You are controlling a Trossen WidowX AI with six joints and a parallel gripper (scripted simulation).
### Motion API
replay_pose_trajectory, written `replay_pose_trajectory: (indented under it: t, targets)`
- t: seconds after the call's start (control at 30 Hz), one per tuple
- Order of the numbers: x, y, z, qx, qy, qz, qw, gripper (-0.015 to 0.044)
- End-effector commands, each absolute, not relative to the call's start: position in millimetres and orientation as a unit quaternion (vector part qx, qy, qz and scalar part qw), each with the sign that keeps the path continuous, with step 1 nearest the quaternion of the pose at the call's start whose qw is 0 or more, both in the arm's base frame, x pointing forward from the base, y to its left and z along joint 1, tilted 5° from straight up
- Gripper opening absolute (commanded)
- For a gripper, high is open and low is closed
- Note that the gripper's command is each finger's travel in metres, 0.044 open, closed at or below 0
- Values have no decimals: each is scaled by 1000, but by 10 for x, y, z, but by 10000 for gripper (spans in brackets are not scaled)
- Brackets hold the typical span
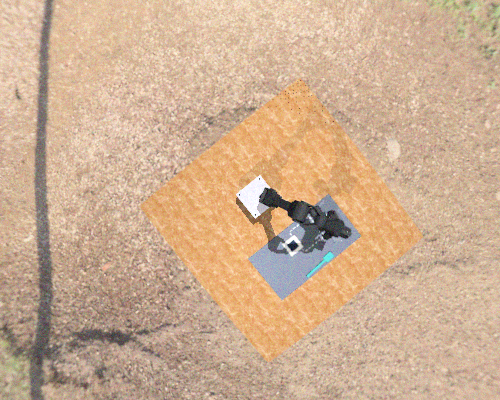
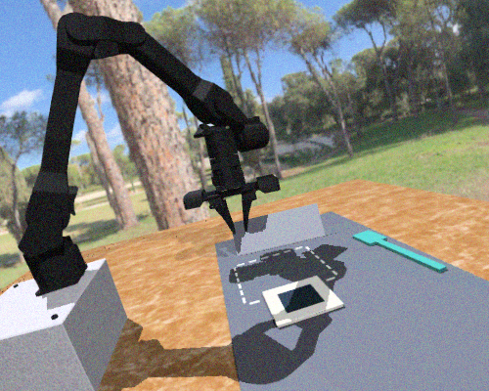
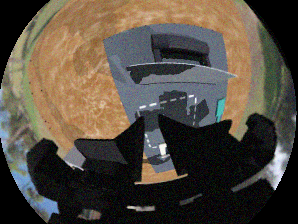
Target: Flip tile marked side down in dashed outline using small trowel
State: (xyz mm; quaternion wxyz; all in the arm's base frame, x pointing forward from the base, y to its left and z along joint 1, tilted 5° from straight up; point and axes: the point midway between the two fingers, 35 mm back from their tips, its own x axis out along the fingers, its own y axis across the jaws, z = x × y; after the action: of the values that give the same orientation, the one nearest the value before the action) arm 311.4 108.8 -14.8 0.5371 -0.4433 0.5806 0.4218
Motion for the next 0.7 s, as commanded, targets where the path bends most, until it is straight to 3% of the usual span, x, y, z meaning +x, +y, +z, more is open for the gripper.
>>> replay_pose_trajectory:
  t: [0.0, 0.2, 0.67]
  targets:
    - [3156, 1136, 53, -446, 574, 419, 544, 100]
    - [3163, 1153, 52, -452, 569, 425, 539, 100]
    - [3292, 1523, 31, -565, 452, 547, 420, 100]
